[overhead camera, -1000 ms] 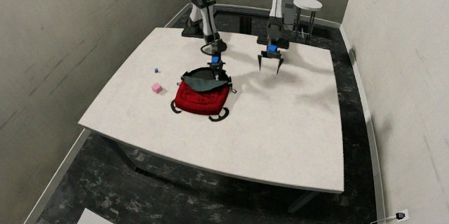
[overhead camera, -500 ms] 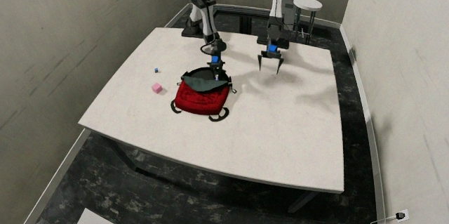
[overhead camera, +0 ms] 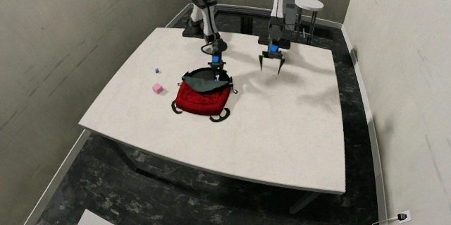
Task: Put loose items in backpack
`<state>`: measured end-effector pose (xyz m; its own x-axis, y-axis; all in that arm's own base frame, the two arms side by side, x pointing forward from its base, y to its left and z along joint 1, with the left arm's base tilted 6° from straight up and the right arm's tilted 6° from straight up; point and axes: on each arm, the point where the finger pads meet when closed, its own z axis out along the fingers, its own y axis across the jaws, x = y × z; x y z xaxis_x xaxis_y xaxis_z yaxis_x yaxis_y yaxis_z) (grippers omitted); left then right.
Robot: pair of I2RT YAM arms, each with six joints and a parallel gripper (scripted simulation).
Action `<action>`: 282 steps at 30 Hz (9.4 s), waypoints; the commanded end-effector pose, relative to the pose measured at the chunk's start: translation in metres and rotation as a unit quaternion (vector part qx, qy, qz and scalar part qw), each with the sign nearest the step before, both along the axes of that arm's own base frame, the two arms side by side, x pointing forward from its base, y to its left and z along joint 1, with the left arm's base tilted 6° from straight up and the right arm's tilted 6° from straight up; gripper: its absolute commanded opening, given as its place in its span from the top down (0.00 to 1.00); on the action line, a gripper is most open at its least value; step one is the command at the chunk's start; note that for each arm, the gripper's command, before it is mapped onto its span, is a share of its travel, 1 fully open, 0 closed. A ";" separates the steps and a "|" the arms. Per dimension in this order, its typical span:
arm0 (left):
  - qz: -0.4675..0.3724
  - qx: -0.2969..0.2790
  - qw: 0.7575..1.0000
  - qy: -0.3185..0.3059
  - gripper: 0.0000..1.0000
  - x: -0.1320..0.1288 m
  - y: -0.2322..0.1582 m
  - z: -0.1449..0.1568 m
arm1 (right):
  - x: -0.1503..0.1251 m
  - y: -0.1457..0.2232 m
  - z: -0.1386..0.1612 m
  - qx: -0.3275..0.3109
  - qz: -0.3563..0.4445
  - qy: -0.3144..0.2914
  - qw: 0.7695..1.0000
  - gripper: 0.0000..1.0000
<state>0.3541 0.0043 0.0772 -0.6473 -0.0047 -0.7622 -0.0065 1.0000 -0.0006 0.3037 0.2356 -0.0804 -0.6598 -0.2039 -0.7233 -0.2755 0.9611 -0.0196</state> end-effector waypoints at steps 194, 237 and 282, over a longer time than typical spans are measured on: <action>-0.004 0.000 1.000 -0.009 0.10 0.003 -0.002 0.006 | 0.029 -0.259 0.131 0.026 -0.312 -0.003 0.950 0.27; -0.004 0.000 1.000 -0.009 0.10 0.003 -0.002 0.006 | 0.157 -0.329 0.048 0.022 -0.326 0.001 0.945 0.27; -0.004 0.000 1.000 -0.009 0.10 0.003 -0.002 0.006 | 0.160 -0.329 0.019 0.026 -0.326 -0.018 0.945 0.27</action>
